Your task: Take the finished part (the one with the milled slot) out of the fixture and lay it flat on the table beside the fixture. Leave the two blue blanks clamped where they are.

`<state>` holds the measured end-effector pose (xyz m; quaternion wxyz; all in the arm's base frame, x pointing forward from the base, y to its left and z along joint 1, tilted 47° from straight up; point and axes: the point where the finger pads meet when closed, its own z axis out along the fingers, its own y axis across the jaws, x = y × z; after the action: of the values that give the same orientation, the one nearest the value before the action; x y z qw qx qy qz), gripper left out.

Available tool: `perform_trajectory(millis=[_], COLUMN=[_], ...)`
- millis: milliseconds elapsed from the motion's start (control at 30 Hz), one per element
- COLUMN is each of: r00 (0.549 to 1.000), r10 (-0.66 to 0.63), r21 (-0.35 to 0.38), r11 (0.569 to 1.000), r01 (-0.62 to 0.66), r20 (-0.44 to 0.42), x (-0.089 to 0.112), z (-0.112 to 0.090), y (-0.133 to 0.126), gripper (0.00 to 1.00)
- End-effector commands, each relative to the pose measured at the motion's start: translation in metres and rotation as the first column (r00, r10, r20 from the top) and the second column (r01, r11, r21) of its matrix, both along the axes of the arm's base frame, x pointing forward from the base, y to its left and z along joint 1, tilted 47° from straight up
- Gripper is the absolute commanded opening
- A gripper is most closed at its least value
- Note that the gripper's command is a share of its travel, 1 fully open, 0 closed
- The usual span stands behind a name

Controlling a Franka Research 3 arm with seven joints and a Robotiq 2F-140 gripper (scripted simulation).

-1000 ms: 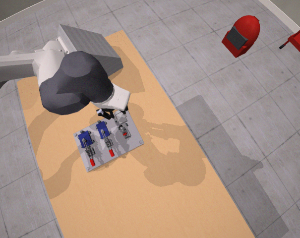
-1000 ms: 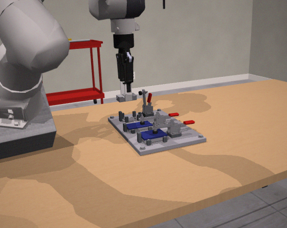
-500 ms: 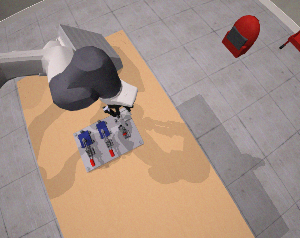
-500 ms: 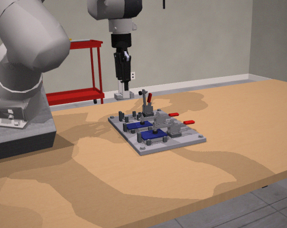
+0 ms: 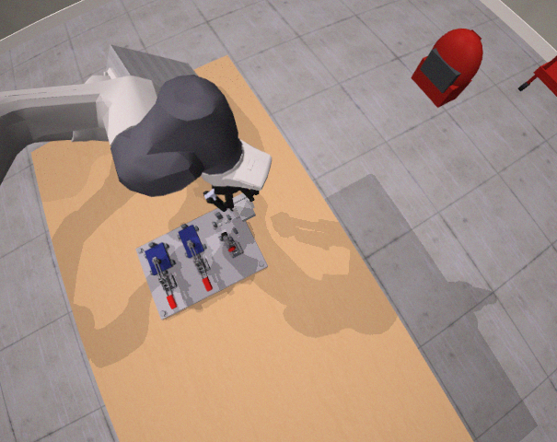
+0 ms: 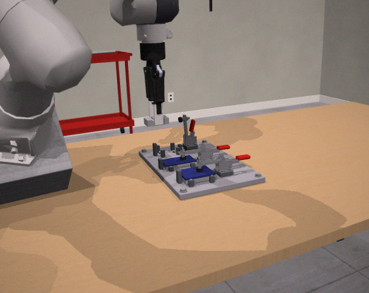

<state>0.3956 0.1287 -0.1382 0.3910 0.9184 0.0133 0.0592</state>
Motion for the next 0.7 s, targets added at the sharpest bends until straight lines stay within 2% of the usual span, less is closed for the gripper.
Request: perform_trajectory(millis=[0,667], r00=[1.000,1.000], r10=[-0.010,-0.010], r21=[-0.001,-0.001], r11=[1.000,1.000], r01=[0.010,0.010], r20=[0.007,0.007], x=[-0.001,0.000], z=[-0.005,-0.022], y=[0.006,0.023], gripper=[0.00,0.00])
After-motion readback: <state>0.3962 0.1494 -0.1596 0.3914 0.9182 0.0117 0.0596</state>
